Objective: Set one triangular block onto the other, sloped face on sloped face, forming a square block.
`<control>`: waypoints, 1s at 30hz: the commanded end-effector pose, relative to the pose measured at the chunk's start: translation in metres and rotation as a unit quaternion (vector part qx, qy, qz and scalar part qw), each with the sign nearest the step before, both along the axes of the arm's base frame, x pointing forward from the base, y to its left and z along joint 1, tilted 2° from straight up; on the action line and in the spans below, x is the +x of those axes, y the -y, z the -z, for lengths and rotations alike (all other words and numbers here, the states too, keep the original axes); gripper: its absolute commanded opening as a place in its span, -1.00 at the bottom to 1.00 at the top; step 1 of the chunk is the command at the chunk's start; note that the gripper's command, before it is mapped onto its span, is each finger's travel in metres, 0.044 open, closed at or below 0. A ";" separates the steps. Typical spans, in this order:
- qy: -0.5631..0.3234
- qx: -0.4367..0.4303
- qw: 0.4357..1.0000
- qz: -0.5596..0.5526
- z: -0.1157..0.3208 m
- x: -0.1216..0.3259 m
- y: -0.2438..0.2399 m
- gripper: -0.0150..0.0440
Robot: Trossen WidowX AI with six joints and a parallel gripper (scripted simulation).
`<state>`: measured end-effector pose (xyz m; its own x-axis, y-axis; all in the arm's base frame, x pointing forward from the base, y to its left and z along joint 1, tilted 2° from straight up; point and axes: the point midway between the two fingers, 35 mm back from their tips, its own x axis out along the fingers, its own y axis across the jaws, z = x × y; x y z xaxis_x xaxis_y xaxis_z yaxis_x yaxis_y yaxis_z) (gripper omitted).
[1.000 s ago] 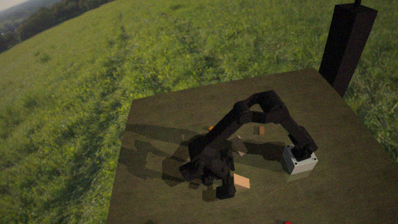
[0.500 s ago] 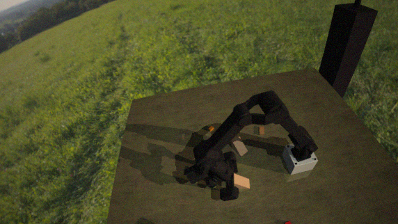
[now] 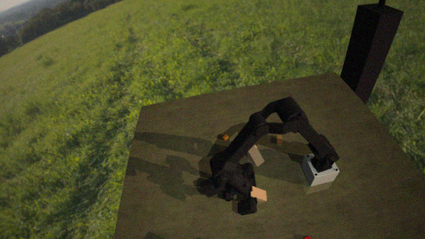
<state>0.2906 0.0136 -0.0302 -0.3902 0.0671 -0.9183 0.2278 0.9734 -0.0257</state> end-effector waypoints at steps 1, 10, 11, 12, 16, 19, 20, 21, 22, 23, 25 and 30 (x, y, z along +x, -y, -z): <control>-0.004 0.002 1.000 0.003 0.002 -0.002 -0.001 0.20; -0.004 0.002 1.000 0.003 0.002 -0.002 -0.001 -0.20; -0.004 0.002 1.000 0.003 0.002 -0.002 -0.001 -0.29; -0.003 0.001 1.000 0.003 0.001 -0.002 -0.001 -0.38; -0.001 0.001 1.000 0.001 -0.003 -0.001 0.000 -0.49; -0.001 0.001 1.000 0.001 -0.003 -0.001 0.000 -0.49; -0.001 0.001 1.000 0.001 -0.003 -0.001 0.000 -0.49; 0.001 0.000 1.000 0.000 -0.002 -0.001 0.000 -0.49; 0.006 -0.001 1.000 0.000 -0.003 -0.002 -0.001 -0.49; 0.012 -0.003 1.000 0.000 -0.003 -0.003 -0.001 -0.49; 0.033 -0.008 0.999 -0.001 -0.005 -0.005 -0.001 -0.49; 0.101 -0.024 0.995 -0.003 -0.011 -0.012 -0.003 -0.49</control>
